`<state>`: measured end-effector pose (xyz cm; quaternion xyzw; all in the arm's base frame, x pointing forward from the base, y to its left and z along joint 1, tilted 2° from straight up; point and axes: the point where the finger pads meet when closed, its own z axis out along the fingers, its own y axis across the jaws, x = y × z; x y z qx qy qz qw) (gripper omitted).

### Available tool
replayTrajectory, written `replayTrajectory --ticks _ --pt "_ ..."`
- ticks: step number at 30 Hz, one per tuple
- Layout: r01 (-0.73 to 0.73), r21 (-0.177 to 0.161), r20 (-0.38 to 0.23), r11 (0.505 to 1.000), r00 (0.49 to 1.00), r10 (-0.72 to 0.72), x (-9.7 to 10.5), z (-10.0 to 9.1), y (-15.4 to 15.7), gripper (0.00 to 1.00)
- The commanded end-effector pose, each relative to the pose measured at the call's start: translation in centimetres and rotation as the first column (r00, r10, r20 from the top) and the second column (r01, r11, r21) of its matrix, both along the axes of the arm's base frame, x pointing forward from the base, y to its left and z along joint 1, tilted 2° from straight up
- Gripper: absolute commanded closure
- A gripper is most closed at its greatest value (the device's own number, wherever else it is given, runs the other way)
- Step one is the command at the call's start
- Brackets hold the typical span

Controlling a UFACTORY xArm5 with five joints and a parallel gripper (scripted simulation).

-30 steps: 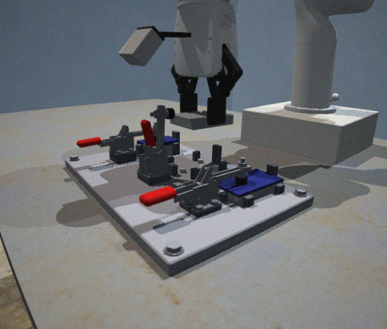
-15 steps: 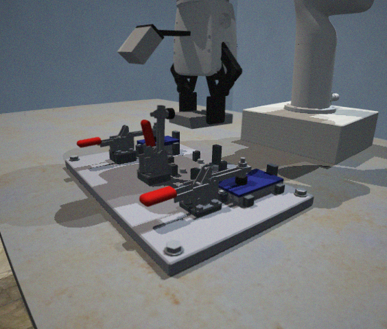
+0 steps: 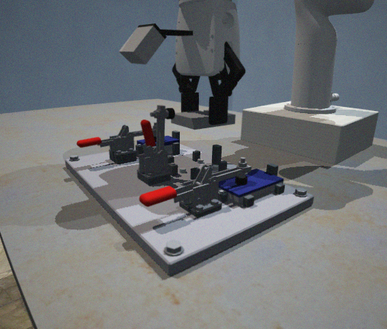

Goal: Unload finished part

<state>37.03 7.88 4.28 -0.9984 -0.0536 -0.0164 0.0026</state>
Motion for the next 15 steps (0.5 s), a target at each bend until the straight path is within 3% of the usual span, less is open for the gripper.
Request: replayTrajectory --ticks 1,15 --pt "0.0 0.001 0.003 1.0 1.0 0.0 0.1 0.1 0.5 1.0" --pt "0.0 0.004 0.001 1.0 1.0 0.0 -0.2 0.1 3.5 1.0"
